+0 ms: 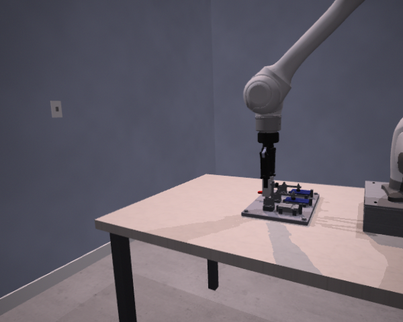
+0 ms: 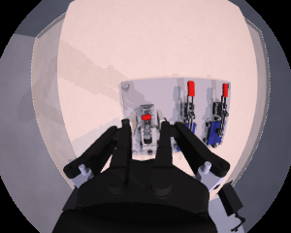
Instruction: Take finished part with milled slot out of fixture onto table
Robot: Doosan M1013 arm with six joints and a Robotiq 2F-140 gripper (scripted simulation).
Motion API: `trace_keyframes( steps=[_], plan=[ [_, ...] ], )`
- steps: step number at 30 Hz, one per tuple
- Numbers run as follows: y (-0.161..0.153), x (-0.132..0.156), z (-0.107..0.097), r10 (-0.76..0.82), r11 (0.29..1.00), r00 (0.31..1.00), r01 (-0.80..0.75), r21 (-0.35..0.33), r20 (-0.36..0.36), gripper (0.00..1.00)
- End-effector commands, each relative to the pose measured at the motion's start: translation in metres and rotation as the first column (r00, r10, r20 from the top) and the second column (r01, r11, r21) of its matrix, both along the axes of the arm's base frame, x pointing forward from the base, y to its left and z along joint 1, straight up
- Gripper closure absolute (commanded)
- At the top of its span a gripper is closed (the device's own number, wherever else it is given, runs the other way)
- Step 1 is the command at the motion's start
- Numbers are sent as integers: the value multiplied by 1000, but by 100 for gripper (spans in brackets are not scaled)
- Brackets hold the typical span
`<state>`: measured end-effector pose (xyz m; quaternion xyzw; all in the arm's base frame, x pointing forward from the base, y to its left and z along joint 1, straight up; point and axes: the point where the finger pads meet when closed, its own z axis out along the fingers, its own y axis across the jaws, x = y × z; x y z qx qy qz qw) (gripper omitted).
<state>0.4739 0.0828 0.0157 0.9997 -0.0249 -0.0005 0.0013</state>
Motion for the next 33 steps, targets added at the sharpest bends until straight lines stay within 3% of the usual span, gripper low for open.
trace_keyframes(
  steps=[1, 16, 33],
  plan=[
    [0, 0, 0, 0, 1000, 1000, 0, 0, 0, 72],
    [0, 0, 4, 0, 1000, 1000, 0, 0, 0, 72],
    [0, 0, 44, 0, 1000, 1000, 0, 0, 0, 72]
  ],
)
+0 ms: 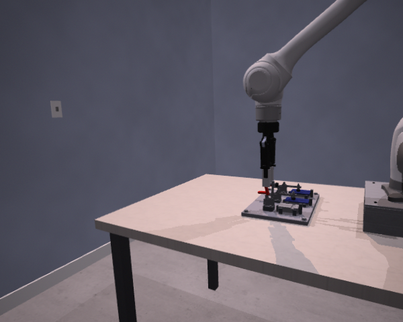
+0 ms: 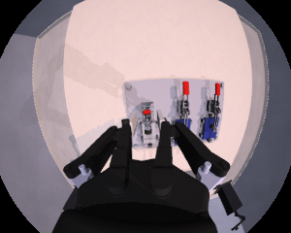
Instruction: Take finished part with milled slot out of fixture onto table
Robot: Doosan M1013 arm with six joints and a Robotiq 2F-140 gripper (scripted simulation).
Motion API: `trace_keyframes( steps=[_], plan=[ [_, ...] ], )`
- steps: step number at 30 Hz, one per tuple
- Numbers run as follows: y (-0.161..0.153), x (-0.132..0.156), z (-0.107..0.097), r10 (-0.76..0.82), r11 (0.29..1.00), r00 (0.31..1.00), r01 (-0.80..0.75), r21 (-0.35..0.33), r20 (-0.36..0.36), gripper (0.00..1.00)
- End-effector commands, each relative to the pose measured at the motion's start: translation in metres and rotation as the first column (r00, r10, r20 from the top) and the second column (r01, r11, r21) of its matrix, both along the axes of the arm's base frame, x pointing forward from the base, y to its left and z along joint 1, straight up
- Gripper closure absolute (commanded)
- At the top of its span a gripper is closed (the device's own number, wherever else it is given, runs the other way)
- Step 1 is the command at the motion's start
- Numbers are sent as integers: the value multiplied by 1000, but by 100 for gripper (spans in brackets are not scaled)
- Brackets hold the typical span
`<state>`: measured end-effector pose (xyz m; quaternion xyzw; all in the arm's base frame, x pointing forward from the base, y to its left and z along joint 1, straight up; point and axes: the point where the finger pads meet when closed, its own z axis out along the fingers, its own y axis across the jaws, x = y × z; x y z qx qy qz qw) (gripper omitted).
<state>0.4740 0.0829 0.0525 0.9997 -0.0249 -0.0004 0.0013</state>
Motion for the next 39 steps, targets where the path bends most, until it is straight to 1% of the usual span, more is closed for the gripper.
trace_keyframes(
  steps=[1, 7, 39],
  plan=[
    [0, 0, 9, 0, 1000, 1000, 0, 0, 0, 72],
    [0, 0, 13, 0, 1000, 1000, 0, 0, 0, 72],
    [0, 0, 13, 0, 1000, 1000, 0, 0, 0, 72]
  ],
)
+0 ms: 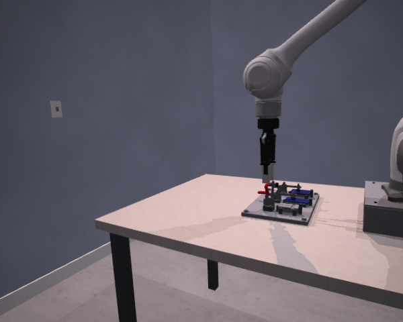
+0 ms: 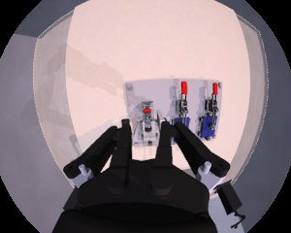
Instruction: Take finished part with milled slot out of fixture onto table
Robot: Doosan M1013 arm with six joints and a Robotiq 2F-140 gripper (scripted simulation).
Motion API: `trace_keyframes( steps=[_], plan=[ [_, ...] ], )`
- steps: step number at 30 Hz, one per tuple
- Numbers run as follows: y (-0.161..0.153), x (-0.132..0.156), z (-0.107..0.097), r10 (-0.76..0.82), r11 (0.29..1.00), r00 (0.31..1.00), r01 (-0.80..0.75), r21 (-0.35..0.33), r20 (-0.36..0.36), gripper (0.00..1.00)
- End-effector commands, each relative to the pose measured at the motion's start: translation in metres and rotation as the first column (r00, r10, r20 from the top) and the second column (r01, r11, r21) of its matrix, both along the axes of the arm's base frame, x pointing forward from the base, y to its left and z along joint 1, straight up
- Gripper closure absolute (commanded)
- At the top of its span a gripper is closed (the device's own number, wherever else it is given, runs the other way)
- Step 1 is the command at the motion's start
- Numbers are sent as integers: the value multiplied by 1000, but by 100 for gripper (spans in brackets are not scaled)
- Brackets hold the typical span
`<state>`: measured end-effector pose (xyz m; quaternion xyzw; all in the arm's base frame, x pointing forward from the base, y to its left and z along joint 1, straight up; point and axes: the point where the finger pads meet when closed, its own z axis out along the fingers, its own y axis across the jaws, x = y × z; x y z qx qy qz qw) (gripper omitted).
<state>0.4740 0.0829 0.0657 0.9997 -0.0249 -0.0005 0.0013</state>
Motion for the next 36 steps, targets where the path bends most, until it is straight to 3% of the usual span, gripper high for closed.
trace_keyframes(
  steps=[1, 7, 8, 36],
  plan=[
    [0, 0, 0, 0, 1000, 1000, 0, 0, 0, 72],
    [0, 0, 0, 0, 1000, 1000, 0, 0, 0, 72],
    [0, 0, 0, 0, 1000, 1000, 0, 0, 0, 42],
    [0, 0, -12, 0, 1000, 1000, 0, 0, 0, 42]
  ],
)
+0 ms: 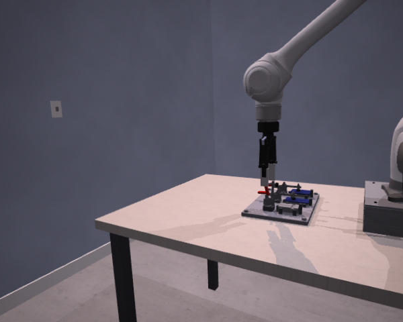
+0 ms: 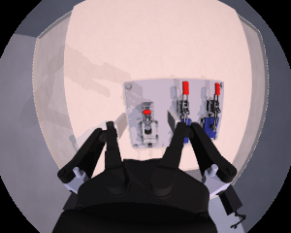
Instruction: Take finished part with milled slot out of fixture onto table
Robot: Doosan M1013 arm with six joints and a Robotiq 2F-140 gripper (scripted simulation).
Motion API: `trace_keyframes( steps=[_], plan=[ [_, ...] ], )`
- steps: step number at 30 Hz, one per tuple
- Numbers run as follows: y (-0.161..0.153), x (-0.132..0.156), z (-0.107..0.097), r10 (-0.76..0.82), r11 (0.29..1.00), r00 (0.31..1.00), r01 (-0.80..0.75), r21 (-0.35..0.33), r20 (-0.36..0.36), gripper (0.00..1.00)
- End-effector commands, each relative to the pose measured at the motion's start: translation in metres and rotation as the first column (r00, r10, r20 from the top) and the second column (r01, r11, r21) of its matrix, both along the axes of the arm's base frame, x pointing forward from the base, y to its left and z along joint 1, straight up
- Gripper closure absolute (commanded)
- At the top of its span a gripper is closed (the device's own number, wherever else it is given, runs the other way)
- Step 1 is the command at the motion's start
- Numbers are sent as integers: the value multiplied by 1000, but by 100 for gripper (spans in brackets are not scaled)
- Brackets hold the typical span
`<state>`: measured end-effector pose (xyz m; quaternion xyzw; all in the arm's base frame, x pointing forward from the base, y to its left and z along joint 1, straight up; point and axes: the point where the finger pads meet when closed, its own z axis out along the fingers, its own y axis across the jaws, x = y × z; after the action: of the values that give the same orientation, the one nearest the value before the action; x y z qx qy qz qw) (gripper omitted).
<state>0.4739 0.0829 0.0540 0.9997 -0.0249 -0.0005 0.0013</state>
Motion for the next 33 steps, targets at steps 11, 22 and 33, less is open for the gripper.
trace_keyframes(
  steps=[11, 22, 33],
  plan=[
    [1, -10, 0, 0, 1000, 1000, 0, 0, 0, 42],
    [2, -35, 0, 0, 1000, 1000, 0, 0, 0, 42],
    [3, -66, 0, 0, 1000, 1000, 0, 0, 0, 42]
  ],
)
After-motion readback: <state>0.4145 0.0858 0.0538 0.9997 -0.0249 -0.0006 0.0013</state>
